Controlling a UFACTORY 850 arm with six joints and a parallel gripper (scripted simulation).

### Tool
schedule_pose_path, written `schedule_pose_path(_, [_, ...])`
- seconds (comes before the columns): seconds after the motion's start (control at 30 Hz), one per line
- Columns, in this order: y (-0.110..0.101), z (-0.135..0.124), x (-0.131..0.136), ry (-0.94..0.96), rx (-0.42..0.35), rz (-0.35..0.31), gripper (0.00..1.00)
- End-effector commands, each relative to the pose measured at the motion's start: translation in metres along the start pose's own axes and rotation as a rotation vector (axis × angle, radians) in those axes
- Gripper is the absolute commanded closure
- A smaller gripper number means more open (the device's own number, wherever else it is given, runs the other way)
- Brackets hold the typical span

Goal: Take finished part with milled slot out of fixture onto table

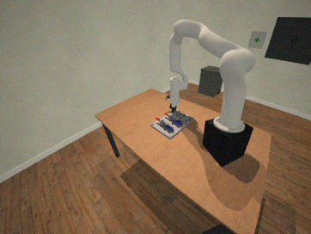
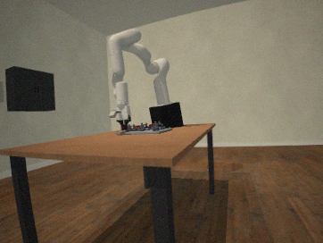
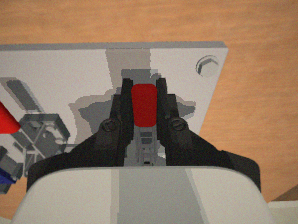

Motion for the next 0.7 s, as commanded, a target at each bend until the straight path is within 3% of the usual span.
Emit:
schedule_pose_path(0.0, [-0.001,0.0006,0.0,0.0,0.001,0.0,1.0])
schedule_pose_path(0.67, [-0.0075,-0.002,0.0006,0.0,0.001,0.0,1.0])
Point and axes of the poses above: the point where the finger pads meet when closed, its own y axis out along the fingers, its own x axis across the jaws, z = x × y, the point moved 9 cm from there along -y, back along the fingers, and after that the axes turned 13 degrees about y, right-handed, at the moved point
